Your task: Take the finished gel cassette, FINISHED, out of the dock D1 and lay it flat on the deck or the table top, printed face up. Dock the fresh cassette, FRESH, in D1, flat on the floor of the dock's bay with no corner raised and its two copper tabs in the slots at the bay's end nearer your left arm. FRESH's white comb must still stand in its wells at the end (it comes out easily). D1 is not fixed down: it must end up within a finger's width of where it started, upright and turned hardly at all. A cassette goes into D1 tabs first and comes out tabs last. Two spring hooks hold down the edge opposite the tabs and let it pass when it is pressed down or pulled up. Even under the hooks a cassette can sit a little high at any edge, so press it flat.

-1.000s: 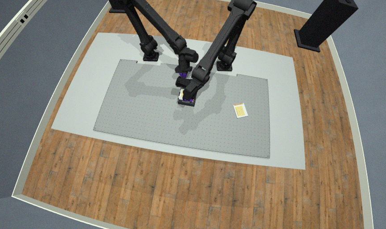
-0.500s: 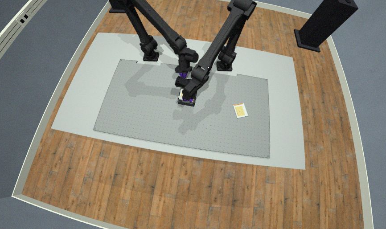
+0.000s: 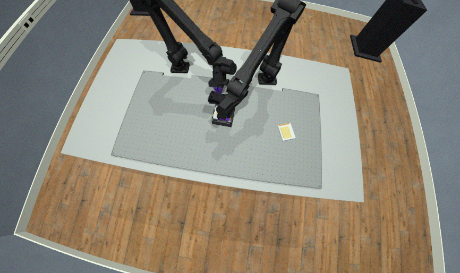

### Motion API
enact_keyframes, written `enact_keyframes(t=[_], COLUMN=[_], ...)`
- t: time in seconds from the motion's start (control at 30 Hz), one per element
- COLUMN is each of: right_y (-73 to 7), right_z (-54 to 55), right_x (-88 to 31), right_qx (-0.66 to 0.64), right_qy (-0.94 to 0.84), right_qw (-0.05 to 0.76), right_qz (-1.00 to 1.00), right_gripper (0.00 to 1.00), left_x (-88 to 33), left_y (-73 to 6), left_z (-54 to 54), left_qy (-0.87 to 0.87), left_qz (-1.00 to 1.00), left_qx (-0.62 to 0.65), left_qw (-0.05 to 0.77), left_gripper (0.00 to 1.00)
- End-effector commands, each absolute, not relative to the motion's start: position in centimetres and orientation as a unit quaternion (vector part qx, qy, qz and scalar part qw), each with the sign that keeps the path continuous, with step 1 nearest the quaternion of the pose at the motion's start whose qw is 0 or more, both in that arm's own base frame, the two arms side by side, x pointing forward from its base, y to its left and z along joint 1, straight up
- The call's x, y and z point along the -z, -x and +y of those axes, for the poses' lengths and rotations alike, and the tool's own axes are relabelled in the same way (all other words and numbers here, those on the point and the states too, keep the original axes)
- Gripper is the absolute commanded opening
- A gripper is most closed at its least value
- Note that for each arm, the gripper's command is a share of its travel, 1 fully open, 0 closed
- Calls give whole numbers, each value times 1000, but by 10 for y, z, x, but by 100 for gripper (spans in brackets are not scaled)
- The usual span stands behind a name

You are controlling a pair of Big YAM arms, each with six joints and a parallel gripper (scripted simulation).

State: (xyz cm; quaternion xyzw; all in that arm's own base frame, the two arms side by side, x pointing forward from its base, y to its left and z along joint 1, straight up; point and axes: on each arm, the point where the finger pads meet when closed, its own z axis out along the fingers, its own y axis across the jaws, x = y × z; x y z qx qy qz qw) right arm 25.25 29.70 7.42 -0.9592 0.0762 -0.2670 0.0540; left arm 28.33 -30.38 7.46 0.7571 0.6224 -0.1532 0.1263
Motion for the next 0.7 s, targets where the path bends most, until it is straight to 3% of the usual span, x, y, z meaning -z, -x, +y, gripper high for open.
enact_keyframes(t=[0.0, 0.67], right_y=[-233, -233], right_z=[264, 264], right_x=[-15, -15], right_qx=[219, 219], right_qy=[974, 974], right_qw=[-11, -11], right_qz=[57, 57], right_gripper=[0, 0], left_x=[-67, -65], left_y=[-289, -289], left_z=[-300, -301], left_qy=[-752, -754], left_qz=[635, 637], left_qx=[142, 132], left_qw=[104, 96], left_gripper=[0, 0])
